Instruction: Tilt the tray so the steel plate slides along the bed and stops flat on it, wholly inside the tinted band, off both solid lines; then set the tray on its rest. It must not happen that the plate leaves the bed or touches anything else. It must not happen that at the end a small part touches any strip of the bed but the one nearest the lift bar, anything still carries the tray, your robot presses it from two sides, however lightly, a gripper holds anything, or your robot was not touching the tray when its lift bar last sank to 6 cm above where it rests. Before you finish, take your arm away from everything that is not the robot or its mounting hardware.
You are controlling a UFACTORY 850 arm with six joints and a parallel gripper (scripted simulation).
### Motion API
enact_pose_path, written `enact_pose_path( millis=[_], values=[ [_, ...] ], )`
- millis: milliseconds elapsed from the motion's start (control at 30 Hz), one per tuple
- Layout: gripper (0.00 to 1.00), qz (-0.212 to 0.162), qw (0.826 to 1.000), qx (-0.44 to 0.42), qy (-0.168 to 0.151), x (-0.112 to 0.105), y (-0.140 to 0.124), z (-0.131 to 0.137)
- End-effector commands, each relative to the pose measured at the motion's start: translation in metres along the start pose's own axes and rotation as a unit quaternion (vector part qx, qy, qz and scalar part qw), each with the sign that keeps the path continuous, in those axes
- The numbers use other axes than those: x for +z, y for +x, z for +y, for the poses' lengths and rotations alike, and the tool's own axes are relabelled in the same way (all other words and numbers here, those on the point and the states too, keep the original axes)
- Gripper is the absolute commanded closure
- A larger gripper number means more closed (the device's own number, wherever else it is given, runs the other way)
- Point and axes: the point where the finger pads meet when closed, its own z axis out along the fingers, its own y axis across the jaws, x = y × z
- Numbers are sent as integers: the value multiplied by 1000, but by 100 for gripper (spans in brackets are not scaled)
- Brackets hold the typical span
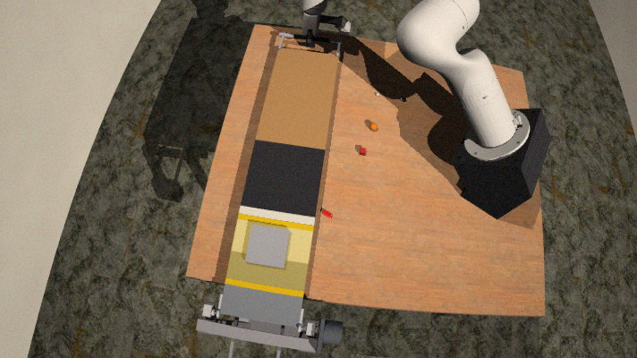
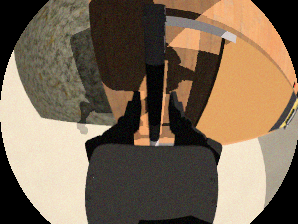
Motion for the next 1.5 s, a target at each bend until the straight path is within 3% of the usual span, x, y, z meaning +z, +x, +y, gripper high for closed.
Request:
enact_pose_path(
  millis=[0,300,800,1300,1333,1467],
  values=[
    [60,0,1000,0,-1,-11,-1,0],
    [60,0,1000,0,-1,-34,-1,-1],
    [60,0,1000,0,-1,-94,-1,-1],
    [60,0,1000,0,-1,-113,-1,-1],
    [0,0,1000,0,-1,-113,-1,-1],
    [0,0,1000,0,-1,-113,-1,-1]
  ],
)
